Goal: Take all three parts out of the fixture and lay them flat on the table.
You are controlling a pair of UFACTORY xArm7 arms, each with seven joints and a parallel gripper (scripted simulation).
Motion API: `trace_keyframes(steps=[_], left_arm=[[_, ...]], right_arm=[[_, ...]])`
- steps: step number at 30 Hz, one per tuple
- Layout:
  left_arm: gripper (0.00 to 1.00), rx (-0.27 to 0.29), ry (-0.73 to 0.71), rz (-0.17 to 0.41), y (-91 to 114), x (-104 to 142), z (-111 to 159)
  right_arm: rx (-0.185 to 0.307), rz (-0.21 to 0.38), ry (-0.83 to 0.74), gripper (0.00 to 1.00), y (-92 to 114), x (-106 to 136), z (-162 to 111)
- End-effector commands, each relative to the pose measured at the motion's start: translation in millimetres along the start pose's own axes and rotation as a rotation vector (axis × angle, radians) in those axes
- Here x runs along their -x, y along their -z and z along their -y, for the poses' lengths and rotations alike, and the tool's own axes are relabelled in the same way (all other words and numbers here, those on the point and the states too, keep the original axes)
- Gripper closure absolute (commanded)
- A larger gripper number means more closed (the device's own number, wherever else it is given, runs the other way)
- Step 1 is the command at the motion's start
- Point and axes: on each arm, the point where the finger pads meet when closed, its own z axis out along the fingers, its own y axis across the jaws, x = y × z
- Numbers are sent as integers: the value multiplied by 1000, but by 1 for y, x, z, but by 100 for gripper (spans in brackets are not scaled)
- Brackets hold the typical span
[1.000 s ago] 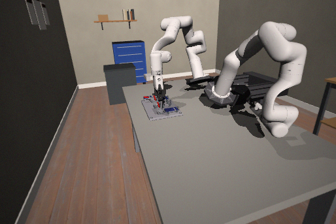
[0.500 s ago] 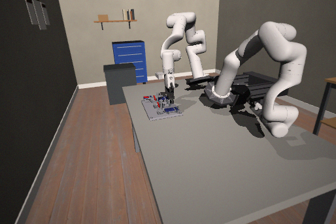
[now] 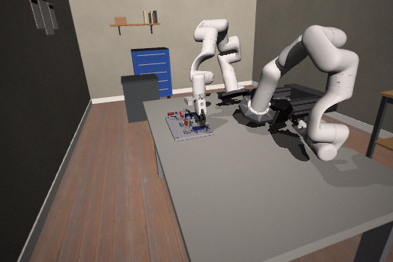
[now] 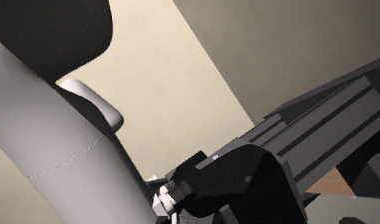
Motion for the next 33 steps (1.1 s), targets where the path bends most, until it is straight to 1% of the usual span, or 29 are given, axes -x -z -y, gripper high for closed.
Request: trace_keyframes(steps=[1,21,25,33], left_arm=[[0,1,1,1,1,0,0],[0,1,1,1,1,0,0],[0,1,1,1,1,0,0],[0,1,1,1,1,0,0]], right_arm=[[-5,-4,1,0,-2,-2,2],[-5,-4,1,0,-2,-2,2],[-5,-4,1,0,-8,-2,3],[-5,-4,1,0,-25,-3,4]])
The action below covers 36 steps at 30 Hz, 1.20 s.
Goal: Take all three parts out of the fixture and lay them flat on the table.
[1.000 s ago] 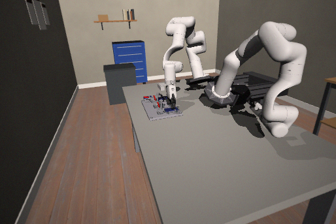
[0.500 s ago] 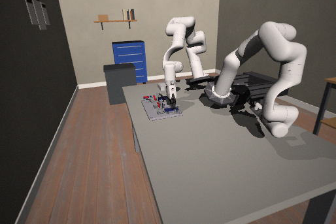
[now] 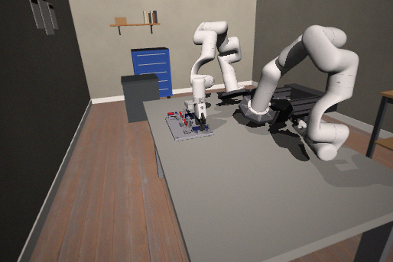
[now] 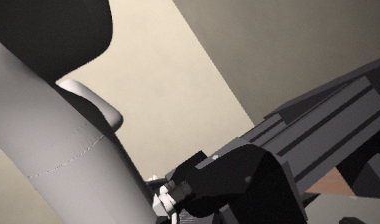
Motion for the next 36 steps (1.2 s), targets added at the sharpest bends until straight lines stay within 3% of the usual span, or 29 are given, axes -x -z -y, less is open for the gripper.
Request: trace_keyframes(steps=[1,19,20,36], left_arm=[[0,1,1,1,1,0,0],[0,1,1,1,1,0,0],[0,1,1,1,1,0,0],[0,1,1,1,1,0,0]], right_arm=[[-4,-3,0,0,-4,-1,2],[-4,-3,0,0,-6,-1,2],[-4,-3,0,100,-6,-1,2],[-4,-3,0,100,-6,-1,2]])
